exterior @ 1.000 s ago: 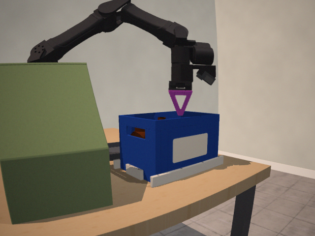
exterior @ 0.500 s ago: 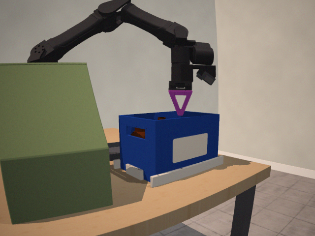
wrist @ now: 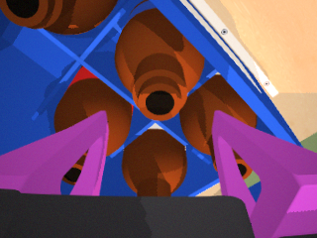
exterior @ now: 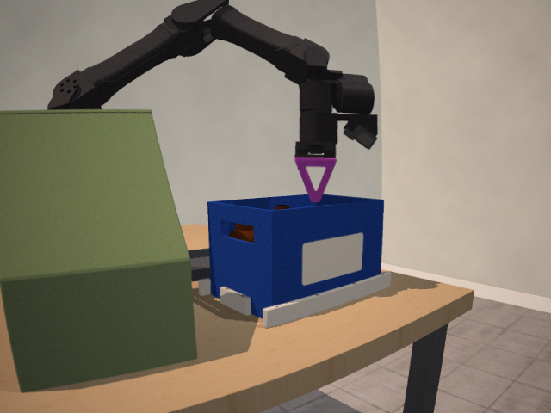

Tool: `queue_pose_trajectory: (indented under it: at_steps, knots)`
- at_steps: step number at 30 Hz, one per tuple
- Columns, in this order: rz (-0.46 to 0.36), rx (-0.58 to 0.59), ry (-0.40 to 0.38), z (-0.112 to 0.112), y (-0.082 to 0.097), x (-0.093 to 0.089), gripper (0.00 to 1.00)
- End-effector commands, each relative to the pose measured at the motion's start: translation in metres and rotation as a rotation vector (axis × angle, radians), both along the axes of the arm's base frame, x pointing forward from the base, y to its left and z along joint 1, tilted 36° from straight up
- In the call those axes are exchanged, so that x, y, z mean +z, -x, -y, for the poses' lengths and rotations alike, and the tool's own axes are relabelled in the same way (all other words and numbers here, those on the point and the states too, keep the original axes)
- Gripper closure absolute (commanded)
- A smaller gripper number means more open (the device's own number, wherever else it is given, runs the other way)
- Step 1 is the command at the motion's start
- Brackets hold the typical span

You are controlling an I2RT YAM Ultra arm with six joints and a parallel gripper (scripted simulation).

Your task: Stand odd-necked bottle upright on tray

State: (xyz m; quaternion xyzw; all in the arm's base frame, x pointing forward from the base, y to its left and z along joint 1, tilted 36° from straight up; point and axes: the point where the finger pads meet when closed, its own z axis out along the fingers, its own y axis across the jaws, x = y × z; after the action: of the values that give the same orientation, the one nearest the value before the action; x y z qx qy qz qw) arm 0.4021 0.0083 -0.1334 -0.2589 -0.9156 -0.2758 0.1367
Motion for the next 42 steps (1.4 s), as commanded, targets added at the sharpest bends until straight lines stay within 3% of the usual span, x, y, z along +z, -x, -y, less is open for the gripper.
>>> queue_pose_trajectory:
  at_steps: [1,22,29,32,37,42]
  knots:
    - [0.025,-0.022,0.006,0.008,-0.012,0.007,0.39]
    - [0.05,-0.018,0.01,0.004,-0.017,0.003,0.39]
    - [-0.002,-0.021,0.0,-0.001,0.002,-0.012,0.39]
    - [0.026,-0.011,0.005,-0.006,-0.007,-0.008,0.39]
    - [-0.002,-0.024,-0.001,-0.005,0.002,-0.019,0.39]
    - [0.023,-0.012,0.004,-0.011,-0.004,-0.014,0.39]
